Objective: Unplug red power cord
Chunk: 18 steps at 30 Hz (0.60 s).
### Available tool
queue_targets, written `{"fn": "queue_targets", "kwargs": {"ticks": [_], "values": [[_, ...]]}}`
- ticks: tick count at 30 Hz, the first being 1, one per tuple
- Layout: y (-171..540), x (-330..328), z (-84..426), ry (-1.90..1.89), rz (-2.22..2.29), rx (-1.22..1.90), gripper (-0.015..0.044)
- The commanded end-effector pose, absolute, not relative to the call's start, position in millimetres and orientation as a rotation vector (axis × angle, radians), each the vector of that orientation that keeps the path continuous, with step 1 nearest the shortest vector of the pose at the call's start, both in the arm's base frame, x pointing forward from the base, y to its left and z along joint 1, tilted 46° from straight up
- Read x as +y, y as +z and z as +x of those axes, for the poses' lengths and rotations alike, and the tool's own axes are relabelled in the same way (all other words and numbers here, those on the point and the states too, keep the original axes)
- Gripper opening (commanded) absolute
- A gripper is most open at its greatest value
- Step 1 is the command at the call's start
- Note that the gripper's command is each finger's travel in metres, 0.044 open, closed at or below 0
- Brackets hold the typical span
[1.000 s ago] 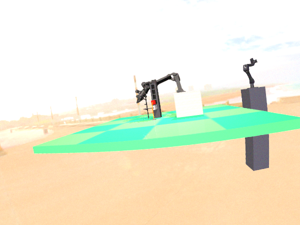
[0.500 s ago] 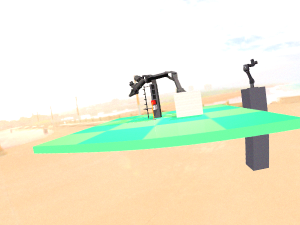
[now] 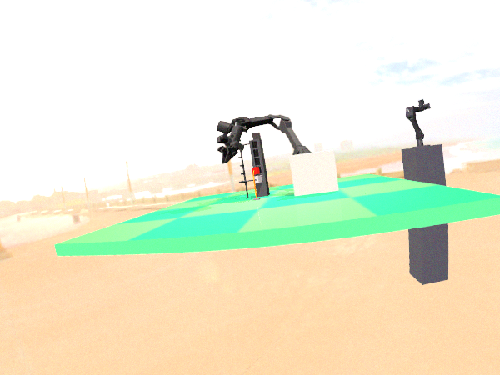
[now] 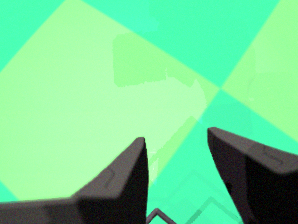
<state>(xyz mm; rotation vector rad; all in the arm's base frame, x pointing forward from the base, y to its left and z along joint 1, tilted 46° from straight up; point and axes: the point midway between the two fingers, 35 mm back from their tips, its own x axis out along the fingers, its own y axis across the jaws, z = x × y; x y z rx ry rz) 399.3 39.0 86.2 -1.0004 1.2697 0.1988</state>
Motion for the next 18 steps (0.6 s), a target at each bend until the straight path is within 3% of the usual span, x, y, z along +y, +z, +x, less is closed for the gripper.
{"fn": "queue_targets", "kwargs": {"ticks": [1, 7, 18], "values": [[53.3, 46.0, 337.4, 0.372, -1.251, 1.56, 0.016], [47.4, 42.4, 274.9, 0.569, -1.554, 1.863, 0.016], [47.6, 42.2, 273.2, 0.575, -1.563, 1.872, 0.016]]}}
